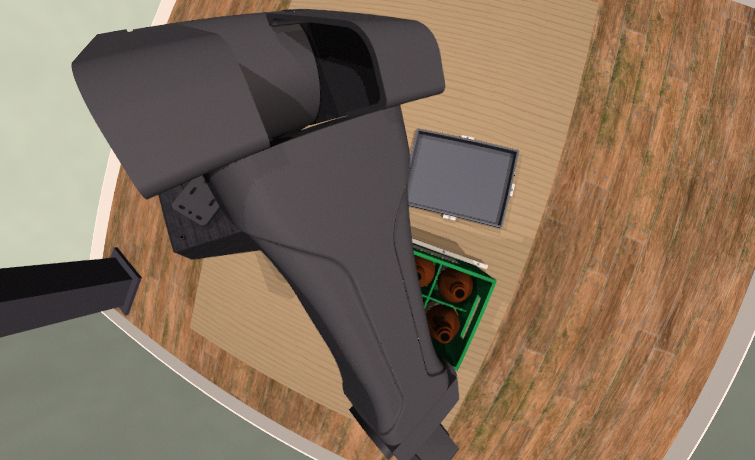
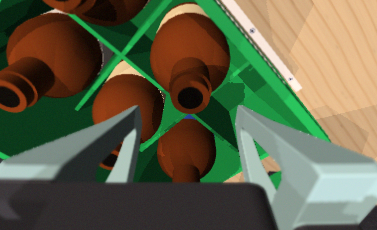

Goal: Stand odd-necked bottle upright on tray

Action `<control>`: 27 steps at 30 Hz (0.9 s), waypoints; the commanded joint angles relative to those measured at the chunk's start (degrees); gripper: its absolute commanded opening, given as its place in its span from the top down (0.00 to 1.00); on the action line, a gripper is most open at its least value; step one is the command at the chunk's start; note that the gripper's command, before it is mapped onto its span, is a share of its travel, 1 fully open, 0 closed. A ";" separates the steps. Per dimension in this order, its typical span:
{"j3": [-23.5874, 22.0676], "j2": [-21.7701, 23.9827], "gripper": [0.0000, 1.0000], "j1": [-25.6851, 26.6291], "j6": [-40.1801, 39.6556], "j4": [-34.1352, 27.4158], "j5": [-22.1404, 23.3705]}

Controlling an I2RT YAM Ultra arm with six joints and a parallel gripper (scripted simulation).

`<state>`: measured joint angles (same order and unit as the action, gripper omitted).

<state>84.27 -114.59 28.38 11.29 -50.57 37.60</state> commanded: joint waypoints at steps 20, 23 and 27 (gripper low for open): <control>-0.49 -0.31 0.39 0.91 -0.08 0.33 -0.32; -0.21 -0.37 0.39 1.01 -0.18 0.38 -0.31; -0.23 -0.38 0.39 1.01 -0.19 0.38 -0.30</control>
<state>84.14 -114.56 28.38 11.29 -50.54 37.60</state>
